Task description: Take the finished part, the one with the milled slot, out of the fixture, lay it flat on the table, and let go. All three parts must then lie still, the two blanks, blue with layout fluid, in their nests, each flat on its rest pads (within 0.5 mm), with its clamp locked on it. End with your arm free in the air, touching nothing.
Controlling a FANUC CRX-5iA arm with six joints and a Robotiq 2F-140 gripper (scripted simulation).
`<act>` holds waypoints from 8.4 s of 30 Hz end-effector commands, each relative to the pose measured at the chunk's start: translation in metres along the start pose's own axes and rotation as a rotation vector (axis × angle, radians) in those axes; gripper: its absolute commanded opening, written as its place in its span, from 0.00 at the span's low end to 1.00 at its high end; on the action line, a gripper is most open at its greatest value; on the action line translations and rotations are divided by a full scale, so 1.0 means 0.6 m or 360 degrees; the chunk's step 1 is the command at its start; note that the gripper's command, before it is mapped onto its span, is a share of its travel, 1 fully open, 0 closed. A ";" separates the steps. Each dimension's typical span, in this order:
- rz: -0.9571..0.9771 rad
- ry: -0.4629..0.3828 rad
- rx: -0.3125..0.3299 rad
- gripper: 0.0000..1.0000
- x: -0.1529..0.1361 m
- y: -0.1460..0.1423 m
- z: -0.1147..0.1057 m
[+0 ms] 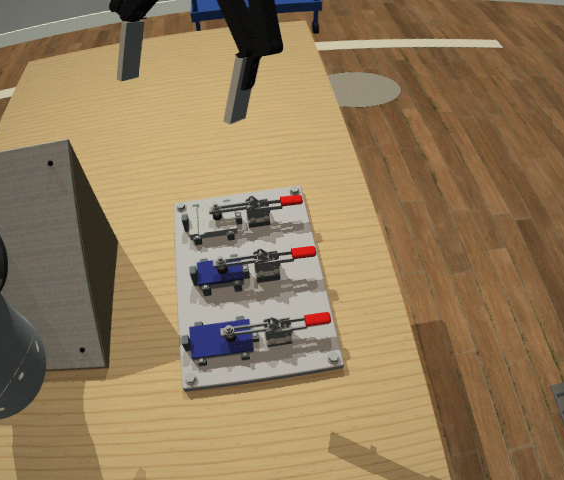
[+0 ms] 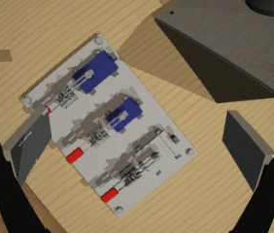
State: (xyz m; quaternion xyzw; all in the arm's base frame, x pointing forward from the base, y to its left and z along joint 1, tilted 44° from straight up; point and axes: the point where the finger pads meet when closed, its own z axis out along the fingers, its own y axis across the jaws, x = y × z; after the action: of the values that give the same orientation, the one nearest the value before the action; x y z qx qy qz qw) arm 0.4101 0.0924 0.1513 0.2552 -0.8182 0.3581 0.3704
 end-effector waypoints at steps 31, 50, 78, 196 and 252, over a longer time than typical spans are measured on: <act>-0.0583 -0.0102 0.0050 1.00 -0.041 0.012 0.034; -0.1046 -0.0170 0.0113 1.00 -0.072 0.023 0.060; -0.2332 -0.0281 0.0387 1.00 -0.151 0.057 0.131; -0.3514 -0.0244 0.0765 0.00 -0.212 0.096 0.193; -0.3514 -0.0244 0.0765 0.58 -0.212 0.096 0.193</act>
State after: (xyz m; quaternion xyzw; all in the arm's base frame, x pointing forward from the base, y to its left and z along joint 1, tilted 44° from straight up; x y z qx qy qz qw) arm 0.3973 0.0570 -0.0261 0.9236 -0.0759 -0.0337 0.3743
